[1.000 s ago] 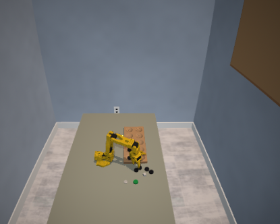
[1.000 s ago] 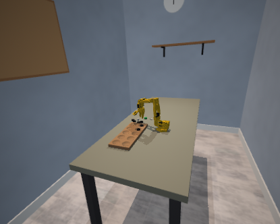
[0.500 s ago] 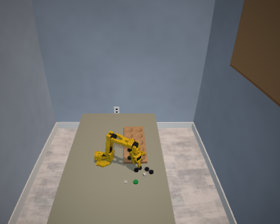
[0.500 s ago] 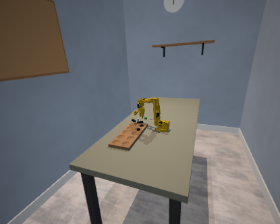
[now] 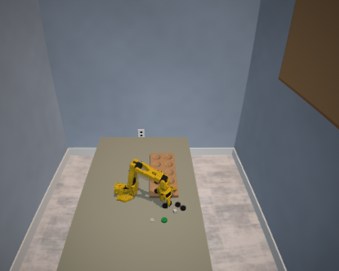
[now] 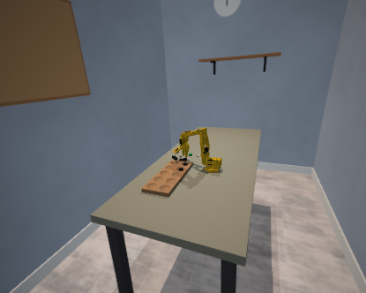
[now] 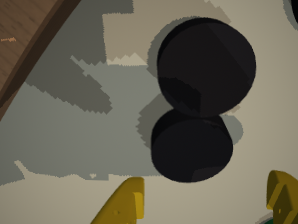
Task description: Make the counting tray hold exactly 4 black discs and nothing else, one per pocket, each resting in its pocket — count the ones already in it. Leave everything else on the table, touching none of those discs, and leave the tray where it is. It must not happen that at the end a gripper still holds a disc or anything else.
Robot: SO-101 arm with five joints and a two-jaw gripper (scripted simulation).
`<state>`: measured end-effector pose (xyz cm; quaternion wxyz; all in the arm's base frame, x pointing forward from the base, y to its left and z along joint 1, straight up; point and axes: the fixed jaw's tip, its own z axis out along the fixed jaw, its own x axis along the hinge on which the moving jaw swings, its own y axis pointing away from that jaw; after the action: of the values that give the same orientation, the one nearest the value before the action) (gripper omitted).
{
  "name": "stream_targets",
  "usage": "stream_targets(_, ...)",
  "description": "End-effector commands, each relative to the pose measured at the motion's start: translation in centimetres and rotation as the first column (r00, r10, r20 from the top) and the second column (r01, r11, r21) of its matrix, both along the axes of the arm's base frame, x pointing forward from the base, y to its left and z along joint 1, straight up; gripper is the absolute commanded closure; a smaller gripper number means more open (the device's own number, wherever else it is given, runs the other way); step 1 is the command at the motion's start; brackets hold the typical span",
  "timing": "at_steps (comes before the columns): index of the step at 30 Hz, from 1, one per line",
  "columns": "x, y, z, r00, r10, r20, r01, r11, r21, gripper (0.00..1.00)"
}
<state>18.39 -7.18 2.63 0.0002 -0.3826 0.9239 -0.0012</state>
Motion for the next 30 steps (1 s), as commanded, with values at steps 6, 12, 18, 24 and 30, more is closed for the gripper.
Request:
stream_targets(6, 0.76, -0.38, 0.74, 0.998, 0.001, 0.062, 0.001, 1.000, -0.024, 0.76)
stream_targets(12, 0.58, -0.26, 0.63, 0.998, 0.001, 0.056, 0.000, 1.000, -0.021, 0.76)
stream_targets(18, 0.58, -0.26, 0.63, 0.998, 0.001, 0.056, 0.000, 1.000, -0.021, 0.76)
stream_targets(24, 0.61, -0.23, 0.70, 0.998, 0.001, 0.058, 0.000, 1.000, -0.022, 0.76)
stream_targets(30, 0.61, -0.23, 0.70, 0.998, 0.001, 0.058, 0.000, 1.000, -0.022, 0.76)
